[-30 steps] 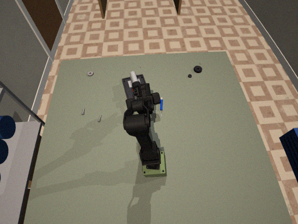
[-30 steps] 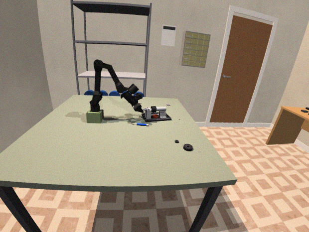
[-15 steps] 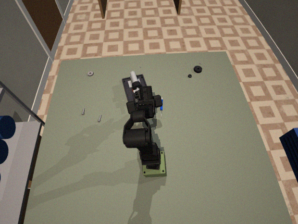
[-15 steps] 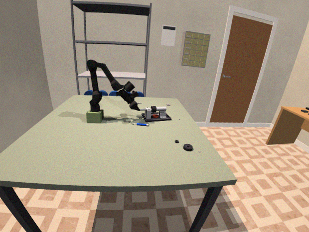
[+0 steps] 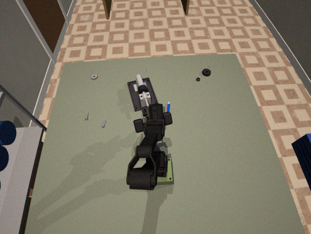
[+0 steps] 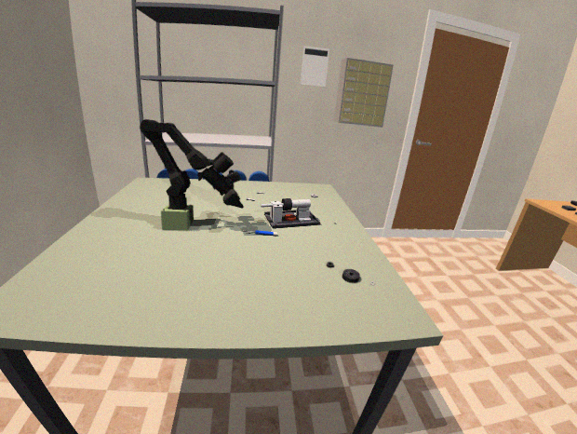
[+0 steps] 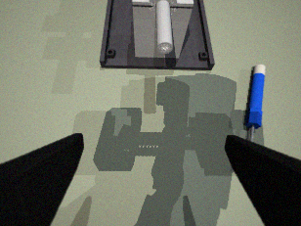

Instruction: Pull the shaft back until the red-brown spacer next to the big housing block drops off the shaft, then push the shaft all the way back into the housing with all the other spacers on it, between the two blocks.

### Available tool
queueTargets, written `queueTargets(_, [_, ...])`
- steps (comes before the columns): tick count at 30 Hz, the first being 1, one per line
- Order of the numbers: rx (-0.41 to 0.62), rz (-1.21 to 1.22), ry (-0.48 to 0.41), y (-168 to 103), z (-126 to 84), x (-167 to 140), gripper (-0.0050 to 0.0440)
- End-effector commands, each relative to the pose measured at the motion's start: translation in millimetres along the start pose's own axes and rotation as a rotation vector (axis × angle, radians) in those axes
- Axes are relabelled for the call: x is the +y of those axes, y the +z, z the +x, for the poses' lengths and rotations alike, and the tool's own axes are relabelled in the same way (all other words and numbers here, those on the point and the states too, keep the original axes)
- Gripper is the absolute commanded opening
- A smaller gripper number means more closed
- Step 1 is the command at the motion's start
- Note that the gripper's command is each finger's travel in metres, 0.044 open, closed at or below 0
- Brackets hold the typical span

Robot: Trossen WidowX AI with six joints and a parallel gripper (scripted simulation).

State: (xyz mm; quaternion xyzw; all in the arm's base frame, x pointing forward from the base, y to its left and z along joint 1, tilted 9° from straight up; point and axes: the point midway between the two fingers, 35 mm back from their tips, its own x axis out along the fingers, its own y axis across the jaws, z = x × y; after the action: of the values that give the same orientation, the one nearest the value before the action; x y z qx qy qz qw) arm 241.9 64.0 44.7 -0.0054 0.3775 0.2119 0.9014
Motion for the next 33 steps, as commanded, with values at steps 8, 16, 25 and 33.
queueTargets(8, [-0.076, -0.036, -0.016, 19, -42, -3, 0.0440])
queueTargets(16, [-0.038, -0.017, -0.007, 9, -57, 1, 0.0440])
queueTargets(25, [-0.037, -0.017, -0.007, 9, -59, 1, 0.0440])
queueTargets(33, [-0.037, -0.017, -0.008, 9, -59, 1, 0.0440])
